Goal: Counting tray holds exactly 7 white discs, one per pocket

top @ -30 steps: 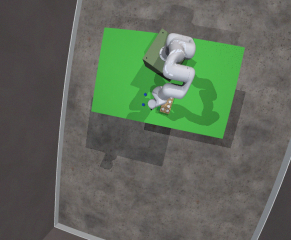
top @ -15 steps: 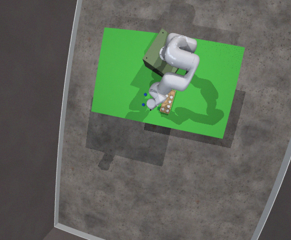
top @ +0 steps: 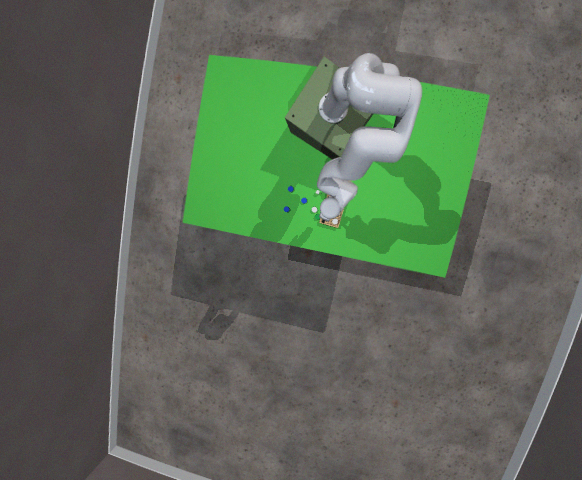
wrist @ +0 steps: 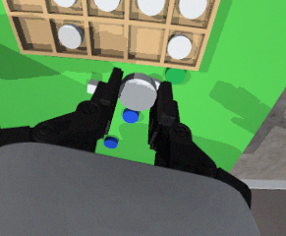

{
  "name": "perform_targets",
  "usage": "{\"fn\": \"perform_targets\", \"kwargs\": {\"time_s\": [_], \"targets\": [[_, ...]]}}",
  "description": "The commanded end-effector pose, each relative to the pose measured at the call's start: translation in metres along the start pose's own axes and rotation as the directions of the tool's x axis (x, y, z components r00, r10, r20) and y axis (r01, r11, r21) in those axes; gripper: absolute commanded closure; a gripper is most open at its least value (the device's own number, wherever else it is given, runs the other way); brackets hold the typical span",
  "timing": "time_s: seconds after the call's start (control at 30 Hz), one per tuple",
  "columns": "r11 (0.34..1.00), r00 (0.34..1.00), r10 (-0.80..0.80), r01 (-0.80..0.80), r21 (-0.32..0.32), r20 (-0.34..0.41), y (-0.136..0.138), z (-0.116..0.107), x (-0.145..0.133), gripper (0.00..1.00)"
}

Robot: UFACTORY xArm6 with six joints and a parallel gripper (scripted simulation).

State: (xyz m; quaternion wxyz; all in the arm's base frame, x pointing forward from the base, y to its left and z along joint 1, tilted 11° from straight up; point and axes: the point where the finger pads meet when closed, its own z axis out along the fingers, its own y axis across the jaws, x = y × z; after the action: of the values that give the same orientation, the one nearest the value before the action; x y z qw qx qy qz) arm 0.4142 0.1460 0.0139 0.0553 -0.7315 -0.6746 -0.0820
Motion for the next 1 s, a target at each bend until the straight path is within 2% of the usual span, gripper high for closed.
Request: {"fn": "perform_targets", "kwargs": {"time_s": [0.0, 0.1, 0.27, 0.37, 0.97], "targets": [[1.0, 1.0, 0.005, -0.005, 0.001, 0.001, 0.0, 0.001, -0.001, 1.0], [1.0, 1.0, 0.004, -0.004, 0.002, -0.001, 0.001, 0.013, 0.0, 1.0], [1.0, 1.0, 0.004, -0.004, 0.003, -0.002, 0.001, 0.065, 0.001, 1.0], [1.0, 1.0, 0.005, -0.005, 0.002, 0.001, 0.001, 0.082, 0.0, 1.0], [1.0, 1.0, 0.005, -0.005, 0.002, 0.003, 0.001, 0.098, 0.0, 1.0]]}}
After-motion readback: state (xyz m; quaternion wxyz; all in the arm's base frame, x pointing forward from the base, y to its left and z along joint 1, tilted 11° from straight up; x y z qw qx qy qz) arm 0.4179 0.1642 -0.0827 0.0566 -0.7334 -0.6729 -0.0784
